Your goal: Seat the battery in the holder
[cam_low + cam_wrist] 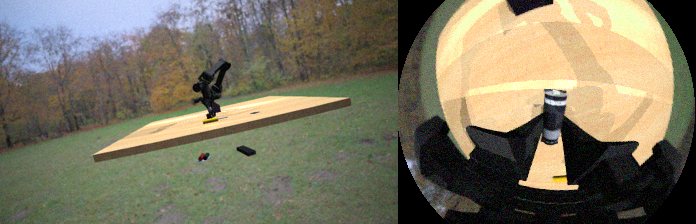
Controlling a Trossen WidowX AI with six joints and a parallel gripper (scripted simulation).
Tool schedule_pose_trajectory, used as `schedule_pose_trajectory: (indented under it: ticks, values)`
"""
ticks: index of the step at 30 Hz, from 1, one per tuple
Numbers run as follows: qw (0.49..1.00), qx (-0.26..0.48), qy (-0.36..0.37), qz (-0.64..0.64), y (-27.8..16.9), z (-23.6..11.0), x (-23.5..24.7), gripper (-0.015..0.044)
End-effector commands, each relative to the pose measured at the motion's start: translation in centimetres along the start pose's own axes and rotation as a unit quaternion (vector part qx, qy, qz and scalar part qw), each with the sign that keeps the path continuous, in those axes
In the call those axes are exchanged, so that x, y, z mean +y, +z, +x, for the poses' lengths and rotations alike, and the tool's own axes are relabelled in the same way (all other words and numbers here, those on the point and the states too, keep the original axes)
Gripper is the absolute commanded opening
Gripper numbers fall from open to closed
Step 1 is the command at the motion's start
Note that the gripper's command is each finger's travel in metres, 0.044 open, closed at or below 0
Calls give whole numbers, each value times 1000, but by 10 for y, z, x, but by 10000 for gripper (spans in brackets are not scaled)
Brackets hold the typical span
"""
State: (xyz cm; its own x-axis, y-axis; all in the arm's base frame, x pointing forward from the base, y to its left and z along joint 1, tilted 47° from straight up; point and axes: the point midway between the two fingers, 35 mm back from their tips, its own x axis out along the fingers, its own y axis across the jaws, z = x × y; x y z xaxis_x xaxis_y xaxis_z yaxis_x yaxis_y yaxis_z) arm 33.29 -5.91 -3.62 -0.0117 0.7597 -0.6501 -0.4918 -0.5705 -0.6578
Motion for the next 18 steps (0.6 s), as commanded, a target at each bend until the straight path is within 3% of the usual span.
schedule_pose_trajectory:
  ticks: [1,18]
  values:
    - [999,-33,1,-4,0,10,0,81]
    - [997,-73,3,-12,-3,17,-1,81]
